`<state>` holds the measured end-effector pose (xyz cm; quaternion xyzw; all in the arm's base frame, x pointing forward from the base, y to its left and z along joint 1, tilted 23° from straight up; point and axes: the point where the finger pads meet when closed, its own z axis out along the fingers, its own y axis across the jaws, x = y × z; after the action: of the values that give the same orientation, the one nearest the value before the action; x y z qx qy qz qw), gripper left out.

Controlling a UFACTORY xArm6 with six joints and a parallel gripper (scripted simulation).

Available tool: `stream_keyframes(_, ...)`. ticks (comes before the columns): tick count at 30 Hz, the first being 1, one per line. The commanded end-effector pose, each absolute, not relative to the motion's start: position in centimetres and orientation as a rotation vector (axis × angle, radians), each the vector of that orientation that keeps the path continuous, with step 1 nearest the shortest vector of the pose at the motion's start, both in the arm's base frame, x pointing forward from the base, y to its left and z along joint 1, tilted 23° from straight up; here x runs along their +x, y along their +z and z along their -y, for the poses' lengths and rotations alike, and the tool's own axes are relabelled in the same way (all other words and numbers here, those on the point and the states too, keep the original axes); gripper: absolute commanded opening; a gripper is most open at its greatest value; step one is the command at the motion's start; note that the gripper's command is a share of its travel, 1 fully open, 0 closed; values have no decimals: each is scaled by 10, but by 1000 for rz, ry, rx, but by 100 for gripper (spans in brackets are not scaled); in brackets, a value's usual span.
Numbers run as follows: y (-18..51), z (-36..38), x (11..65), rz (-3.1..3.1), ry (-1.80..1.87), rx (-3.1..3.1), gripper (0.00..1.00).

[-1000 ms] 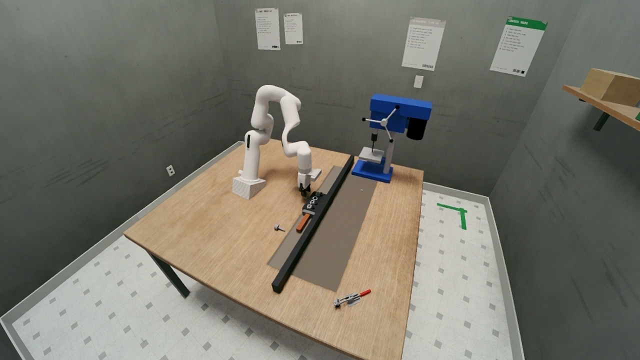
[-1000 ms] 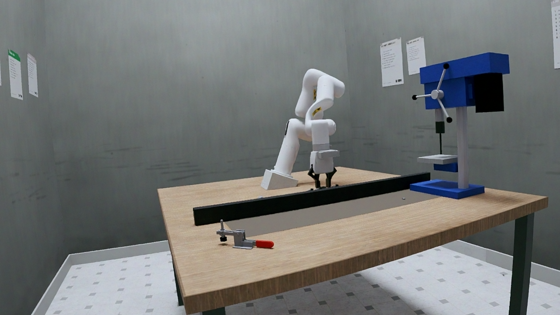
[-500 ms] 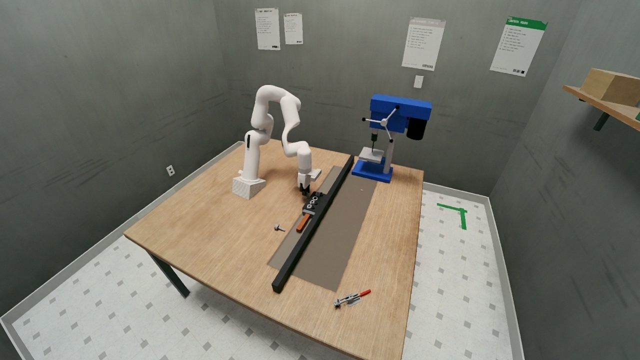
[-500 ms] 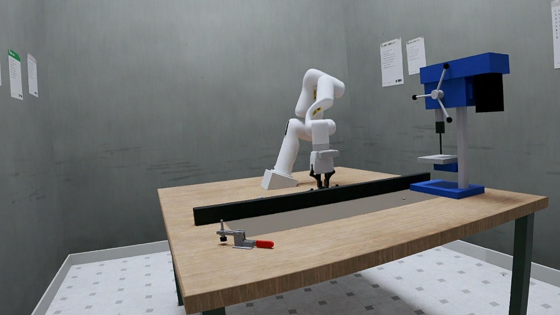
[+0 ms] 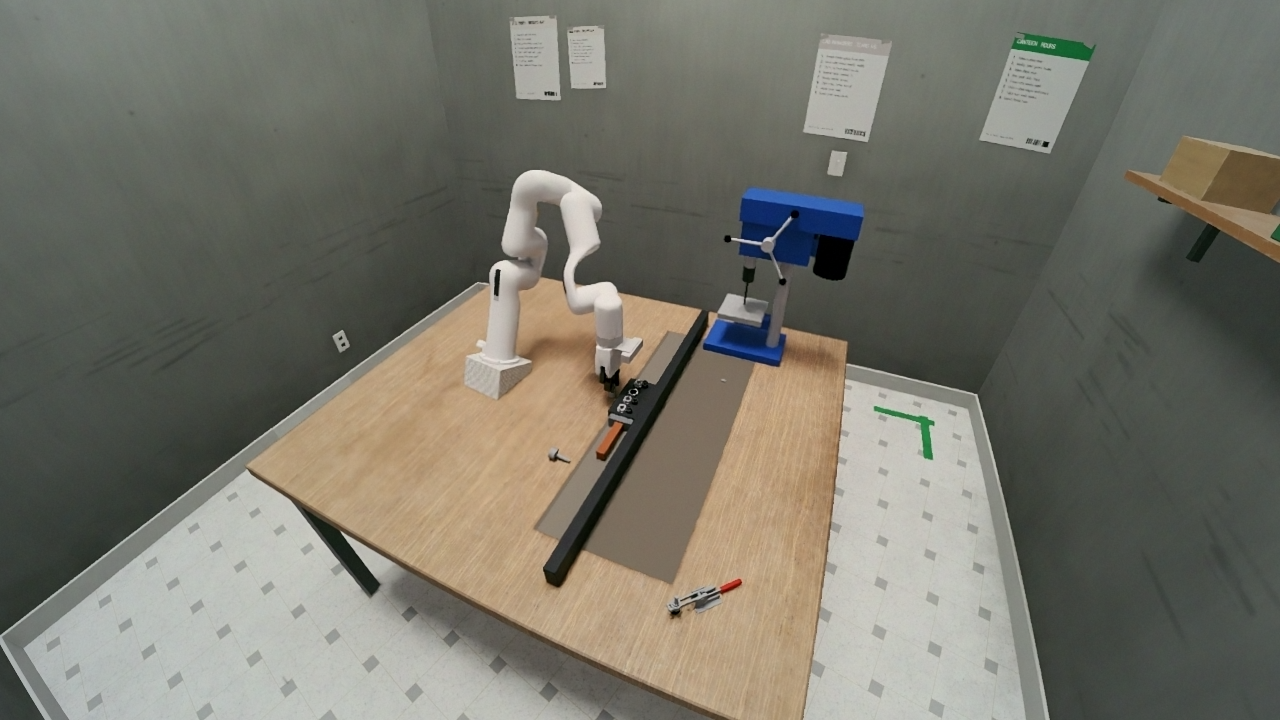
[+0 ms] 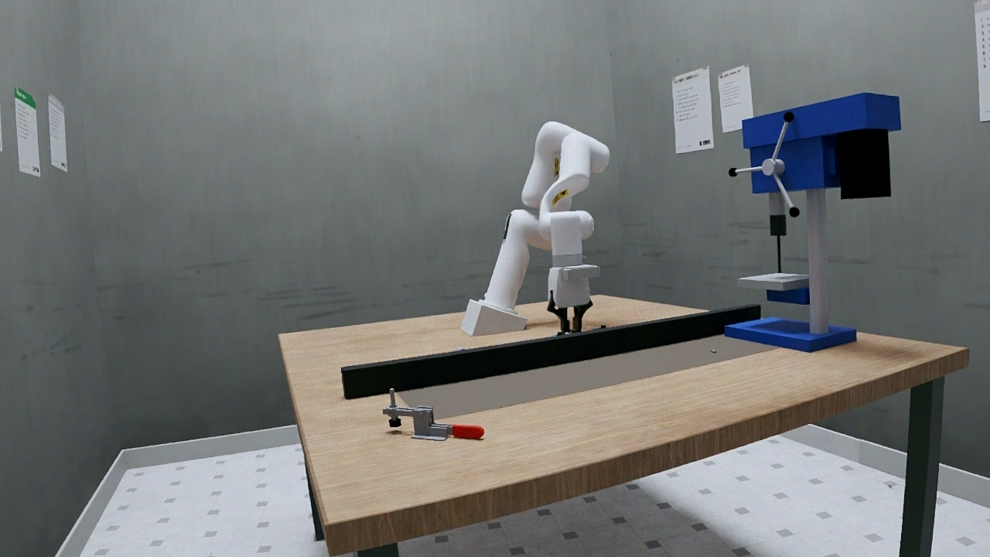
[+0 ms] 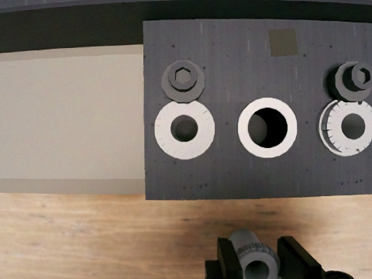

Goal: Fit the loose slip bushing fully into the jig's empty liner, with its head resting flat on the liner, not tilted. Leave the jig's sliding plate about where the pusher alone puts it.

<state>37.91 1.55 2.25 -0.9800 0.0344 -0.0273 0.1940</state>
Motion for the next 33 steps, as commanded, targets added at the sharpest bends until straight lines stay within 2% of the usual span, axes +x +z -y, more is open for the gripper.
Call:
stream_keyframes(1,23,-15,380,-96,-81,-2749,26)
stream_keyframes(33,38,-9,379,-96,-81,-2749,26)
